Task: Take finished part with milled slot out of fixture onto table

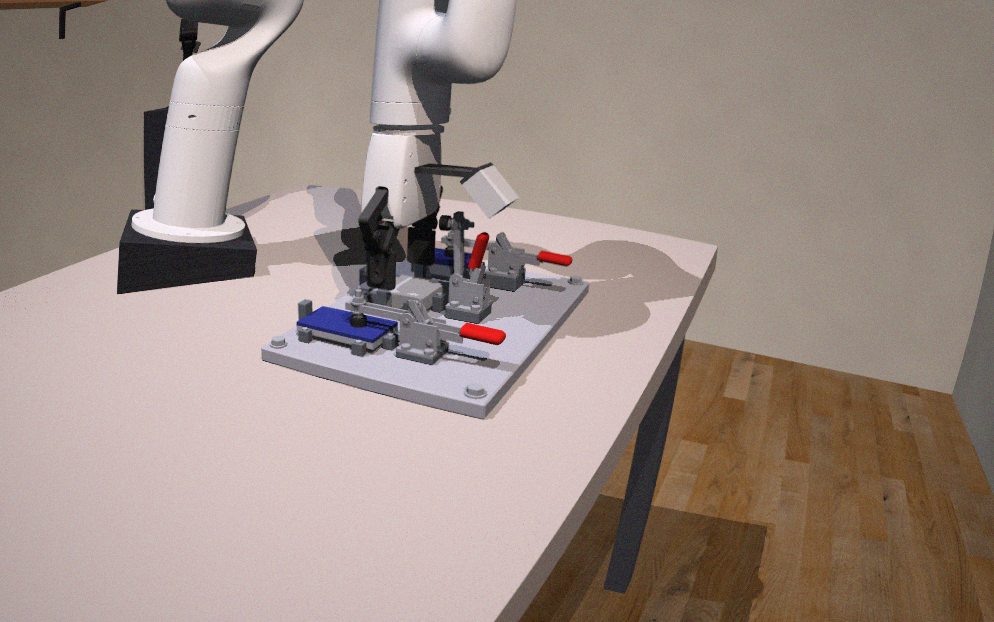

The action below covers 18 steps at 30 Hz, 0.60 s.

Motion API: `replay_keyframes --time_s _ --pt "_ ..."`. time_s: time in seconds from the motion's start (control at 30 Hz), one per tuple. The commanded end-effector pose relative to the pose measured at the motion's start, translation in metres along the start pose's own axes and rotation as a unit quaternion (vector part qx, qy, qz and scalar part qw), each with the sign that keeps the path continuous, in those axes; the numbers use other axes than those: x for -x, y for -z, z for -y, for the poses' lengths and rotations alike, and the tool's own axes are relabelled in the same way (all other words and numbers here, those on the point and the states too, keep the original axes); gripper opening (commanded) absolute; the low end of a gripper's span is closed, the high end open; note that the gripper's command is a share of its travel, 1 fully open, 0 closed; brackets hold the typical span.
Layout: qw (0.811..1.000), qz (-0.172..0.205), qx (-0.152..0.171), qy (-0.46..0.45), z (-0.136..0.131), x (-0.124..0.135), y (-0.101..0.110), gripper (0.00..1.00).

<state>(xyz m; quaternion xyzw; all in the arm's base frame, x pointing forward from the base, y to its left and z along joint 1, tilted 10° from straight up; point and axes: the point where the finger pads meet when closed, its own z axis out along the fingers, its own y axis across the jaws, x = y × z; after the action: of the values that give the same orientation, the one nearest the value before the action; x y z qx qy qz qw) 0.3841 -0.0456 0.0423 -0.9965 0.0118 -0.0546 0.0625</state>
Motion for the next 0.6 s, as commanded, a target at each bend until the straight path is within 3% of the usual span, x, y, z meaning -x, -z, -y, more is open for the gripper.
replay_keyframes --time_s 0.0,0.57 --pt "1.0 -0.006 0.002 0.0 -0.0001 -0.0008 -0.0047 1.0" --pt "1.0 -0.006 0.002 0.0 -0.0002 -0.0011 -0.0138 1.0"
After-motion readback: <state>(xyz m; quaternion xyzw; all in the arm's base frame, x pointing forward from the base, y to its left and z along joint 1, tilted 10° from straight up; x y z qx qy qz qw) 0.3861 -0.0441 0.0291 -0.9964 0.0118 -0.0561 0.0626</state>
